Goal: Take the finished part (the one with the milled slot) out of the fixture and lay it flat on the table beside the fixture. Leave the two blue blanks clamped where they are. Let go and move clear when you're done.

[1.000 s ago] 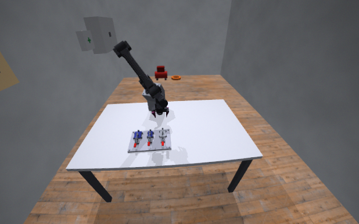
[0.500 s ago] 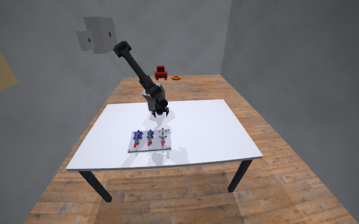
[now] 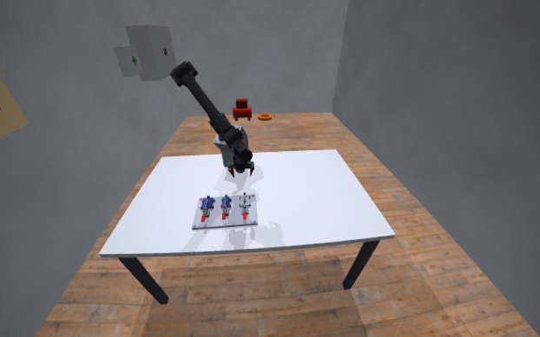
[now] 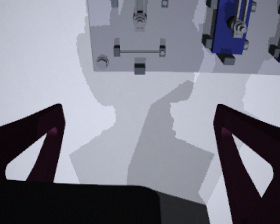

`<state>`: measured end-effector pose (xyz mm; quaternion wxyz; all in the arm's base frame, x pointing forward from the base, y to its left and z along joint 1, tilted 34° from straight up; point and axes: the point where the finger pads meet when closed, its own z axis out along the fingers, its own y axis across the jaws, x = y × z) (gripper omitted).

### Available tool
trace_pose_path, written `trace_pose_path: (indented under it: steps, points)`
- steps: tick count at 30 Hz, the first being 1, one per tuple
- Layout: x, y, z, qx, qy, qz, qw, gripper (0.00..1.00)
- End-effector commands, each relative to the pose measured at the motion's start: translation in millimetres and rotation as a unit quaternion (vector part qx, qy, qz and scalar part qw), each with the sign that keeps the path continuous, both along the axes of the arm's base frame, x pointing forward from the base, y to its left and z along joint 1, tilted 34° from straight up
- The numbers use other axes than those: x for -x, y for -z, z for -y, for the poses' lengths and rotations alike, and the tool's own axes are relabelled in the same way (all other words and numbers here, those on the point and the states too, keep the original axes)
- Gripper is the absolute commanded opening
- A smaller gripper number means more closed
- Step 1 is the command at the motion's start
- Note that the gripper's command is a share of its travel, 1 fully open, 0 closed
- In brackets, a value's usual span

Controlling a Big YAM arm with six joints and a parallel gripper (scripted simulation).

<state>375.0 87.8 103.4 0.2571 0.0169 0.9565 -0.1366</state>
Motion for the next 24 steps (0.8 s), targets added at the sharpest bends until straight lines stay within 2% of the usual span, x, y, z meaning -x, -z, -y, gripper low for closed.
trace_pose_path:
  steps: [1, 15, 24]
  points:
    - [-9.5, -16, 0, -0.008, 0.007, 0.019, 1.0, 0.92]
    - [0.9, -4, 4, -0.002, 0.006, 0.006, 1.0, 0.92]
    - [1.5, -4, 4, -0.002, 0.005, 0.006, 1.0, 0.92]
